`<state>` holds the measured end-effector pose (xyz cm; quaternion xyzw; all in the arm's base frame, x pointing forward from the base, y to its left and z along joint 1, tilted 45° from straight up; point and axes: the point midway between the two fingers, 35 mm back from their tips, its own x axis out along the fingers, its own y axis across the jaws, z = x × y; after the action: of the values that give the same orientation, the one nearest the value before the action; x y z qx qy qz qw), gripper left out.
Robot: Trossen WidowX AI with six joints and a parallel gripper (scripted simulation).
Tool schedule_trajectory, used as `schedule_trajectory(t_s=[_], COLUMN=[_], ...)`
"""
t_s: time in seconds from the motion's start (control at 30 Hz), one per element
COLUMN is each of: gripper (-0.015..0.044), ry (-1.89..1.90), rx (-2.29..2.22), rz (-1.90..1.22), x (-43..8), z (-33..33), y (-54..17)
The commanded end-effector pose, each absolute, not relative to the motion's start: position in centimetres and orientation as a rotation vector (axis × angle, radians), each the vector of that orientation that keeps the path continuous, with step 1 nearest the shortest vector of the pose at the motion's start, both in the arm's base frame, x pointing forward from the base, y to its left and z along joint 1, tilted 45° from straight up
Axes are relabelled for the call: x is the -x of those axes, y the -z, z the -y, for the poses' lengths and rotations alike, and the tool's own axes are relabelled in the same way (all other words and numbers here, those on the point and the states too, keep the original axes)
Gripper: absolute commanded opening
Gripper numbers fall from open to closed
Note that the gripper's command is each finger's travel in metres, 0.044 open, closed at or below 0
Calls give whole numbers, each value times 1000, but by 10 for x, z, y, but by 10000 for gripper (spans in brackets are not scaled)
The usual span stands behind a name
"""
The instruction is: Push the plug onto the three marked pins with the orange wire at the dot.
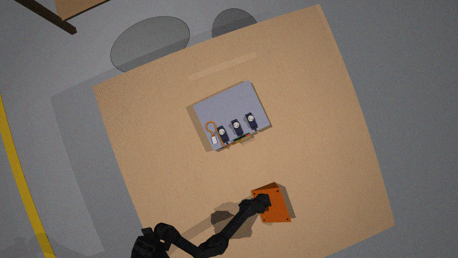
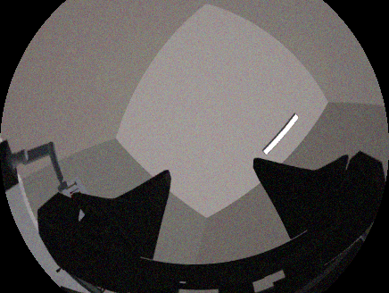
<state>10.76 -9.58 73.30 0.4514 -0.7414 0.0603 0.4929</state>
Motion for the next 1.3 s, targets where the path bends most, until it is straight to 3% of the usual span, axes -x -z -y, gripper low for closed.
schedule_trajectory(t_s=[0.0,0.33,1.27], gripper=[374,115,115], ry=[-145,-60,156], rx=[-1094,-996,-475], rz=[1797,1658,886], x=[-108,-134,-266], z=[96,90,51], y=[-733,-725,-598])
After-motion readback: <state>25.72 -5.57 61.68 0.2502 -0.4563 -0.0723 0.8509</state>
